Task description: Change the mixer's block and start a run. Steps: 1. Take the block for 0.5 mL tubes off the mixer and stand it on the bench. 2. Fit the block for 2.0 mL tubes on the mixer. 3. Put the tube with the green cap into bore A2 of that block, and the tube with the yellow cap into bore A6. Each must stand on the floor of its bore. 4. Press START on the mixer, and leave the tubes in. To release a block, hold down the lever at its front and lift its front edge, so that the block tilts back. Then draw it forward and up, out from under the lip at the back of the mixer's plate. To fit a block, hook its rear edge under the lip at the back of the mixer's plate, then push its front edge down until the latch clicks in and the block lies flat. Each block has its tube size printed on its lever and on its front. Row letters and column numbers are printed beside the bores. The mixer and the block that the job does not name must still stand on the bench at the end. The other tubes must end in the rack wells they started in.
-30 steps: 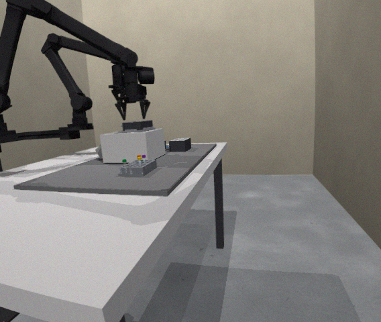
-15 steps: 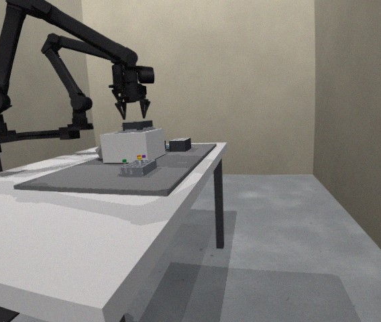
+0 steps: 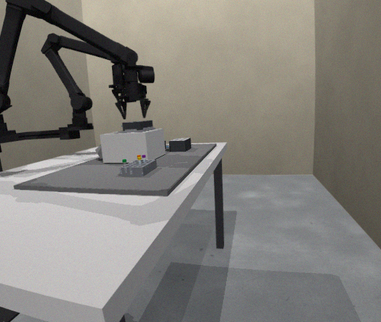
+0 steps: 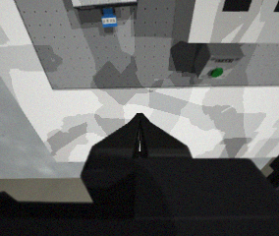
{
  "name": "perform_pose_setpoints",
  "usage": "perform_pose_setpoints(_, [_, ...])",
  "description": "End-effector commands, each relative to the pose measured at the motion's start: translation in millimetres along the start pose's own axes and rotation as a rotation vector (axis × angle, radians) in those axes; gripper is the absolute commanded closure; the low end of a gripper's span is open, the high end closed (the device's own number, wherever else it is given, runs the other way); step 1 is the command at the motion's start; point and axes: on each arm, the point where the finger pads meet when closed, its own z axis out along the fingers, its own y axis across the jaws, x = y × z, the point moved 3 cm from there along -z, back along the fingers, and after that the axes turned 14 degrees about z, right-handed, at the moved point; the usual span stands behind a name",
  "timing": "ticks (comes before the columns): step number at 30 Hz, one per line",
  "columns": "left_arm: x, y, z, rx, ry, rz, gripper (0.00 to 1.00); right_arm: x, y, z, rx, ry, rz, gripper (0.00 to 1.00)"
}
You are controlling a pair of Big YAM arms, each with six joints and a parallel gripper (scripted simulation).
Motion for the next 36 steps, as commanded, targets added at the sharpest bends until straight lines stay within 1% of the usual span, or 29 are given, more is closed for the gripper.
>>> perform_pose_setpoints(1, [-3,1,-3,-0.007,-0.02,-0.006,1.0,-3,7,9,-0.018,0.021,-0.024,0.0])
perform_pose_setpoints(6, [-2,1,-2,-0.006,-0.018,-0.006,1.0,0,6,12,-0.021,0.026,-0.02,0.0])
perform_pose_setpoints(13, [-12,4,-13,-0.016,-0.045,-0.007,1.0,7,0,17,-0.028,0.035,-0.001,0.0])
perform_pose_setpoints(21, [-19,8,-23,-0.025,-0.069,-0.007,1.0,-7,-1,15,-0.011,0.014,-0.016,0.0])
perform_pose_setpoints(30, [-21,9,-25,-0.028,-0.075,-0.007,1.0,-11,1,10,0.007,-0.009,-0.021,0.0])
perform_pose_setpoints(36, [-23,9,-28,-0.029,-0.08,-0.007,1.0,-2,1,22,-0.006,0.009,-0.013,0.0])
